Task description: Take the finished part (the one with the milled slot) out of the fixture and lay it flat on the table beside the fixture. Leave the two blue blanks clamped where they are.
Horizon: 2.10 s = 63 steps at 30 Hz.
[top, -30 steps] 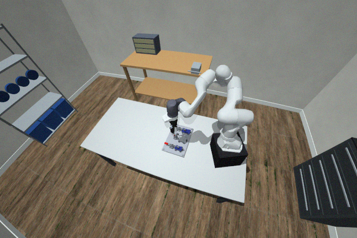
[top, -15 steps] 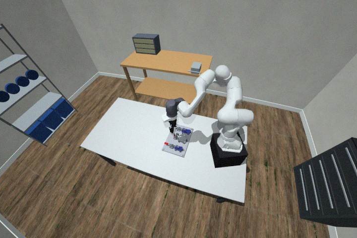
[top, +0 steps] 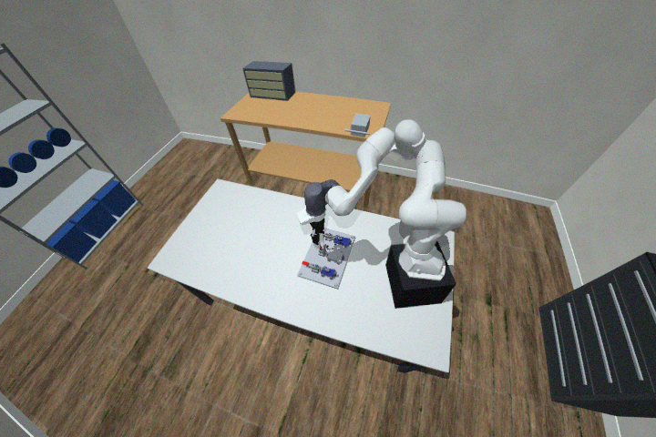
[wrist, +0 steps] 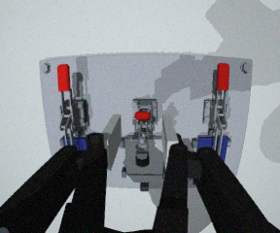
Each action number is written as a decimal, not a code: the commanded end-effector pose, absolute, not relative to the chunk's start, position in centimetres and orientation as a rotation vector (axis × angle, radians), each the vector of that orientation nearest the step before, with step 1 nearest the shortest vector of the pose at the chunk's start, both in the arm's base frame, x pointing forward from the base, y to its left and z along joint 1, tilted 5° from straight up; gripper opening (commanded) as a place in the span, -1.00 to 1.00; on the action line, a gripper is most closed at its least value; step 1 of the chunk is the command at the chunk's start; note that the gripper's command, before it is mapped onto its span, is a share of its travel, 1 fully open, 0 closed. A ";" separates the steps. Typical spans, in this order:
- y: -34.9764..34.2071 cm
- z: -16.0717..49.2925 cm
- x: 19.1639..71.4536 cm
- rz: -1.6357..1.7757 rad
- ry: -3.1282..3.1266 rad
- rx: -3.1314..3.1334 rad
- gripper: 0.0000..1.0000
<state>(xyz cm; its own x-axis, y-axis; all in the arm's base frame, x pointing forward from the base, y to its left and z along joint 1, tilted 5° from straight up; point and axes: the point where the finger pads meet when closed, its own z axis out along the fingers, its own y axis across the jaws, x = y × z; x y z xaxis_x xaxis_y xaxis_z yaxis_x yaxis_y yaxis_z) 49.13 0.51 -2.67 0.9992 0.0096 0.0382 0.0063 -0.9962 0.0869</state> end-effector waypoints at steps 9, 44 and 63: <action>0.4 -3.9 49.2 0.058 0.020 3.054 -0.44; 0.3 -5.1 49.2 0.058 0.020 3.054 -0.44; 0.3 -5.1 49.2 0.058 0.020 3.054 -0.44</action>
